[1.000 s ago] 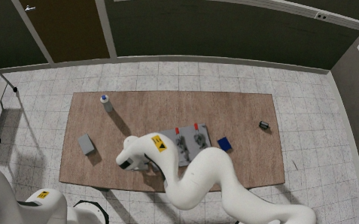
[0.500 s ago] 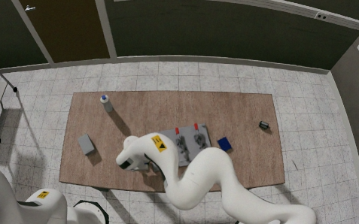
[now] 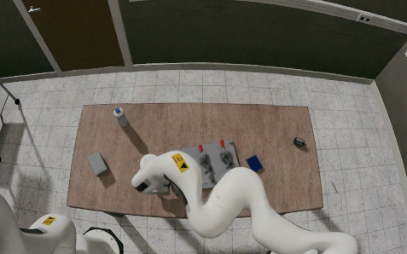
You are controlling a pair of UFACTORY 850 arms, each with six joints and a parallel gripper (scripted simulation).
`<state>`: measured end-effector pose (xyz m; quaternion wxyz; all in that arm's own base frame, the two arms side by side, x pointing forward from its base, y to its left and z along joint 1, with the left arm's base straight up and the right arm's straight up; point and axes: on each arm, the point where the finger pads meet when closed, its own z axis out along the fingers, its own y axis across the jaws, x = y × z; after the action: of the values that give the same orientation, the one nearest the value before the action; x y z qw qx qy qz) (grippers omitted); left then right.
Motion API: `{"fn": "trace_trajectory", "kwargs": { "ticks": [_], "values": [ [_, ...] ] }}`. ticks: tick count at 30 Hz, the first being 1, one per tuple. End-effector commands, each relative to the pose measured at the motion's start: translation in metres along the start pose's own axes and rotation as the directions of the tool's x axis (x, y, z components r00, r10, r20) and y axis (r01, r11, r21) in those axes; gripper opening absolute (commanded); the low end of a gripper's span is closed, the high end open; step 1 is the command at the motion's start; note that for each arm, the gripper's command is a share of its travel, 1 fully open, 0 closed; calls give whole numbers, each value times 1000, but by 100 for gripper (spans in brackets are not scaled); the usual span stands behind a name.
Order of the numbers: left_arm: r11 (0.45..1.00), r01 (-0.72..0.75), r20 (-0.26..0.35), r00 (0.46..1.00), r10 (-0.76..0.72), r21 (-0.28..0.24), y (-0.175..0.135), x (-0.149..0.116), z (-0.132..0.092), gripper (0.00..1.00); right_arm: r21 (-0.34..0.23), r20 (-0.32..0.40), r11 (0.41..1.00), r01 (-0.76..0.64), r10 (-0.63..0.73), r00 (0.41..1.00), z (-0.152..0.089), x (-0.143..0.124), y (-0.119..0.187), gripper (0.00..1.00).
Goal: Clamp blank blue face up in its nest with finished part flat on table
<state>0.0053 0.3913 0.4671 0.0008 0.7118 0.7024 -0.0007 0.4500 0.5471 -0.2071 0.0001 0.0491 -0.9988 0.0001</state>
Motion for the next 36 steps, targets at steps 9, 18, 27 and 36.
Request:
{"fn": "trace_trajectory", "kwargs": {
  "ticks": [9, 18, 27, 36],
  "values": [
    [1000, 0, -2, 1000, 0, 0, 0, 0, -1, 100, -2, 2, 1000, 0, 0, 1000, -1, -1, 1, 95],
    [1000, 0, -2, 1000, 0, 0, 0, 0, -1, 100, -2, 2, 1000, 0, 0, 1000, -1, -1, 1, 95],
    [1000, 0, -2, 1000, 0, 0, 0, 0, -1, 100, -2, 2, 1000, 0, 0, 1000, -8, -1, 1, 95],
    [1000, 0, -2, 1000, 0, 0, 0, 0, -1, 100, -2, 2, 1000, 0, 0, 1000, -27, -1, 1, 95]
  ]
}}
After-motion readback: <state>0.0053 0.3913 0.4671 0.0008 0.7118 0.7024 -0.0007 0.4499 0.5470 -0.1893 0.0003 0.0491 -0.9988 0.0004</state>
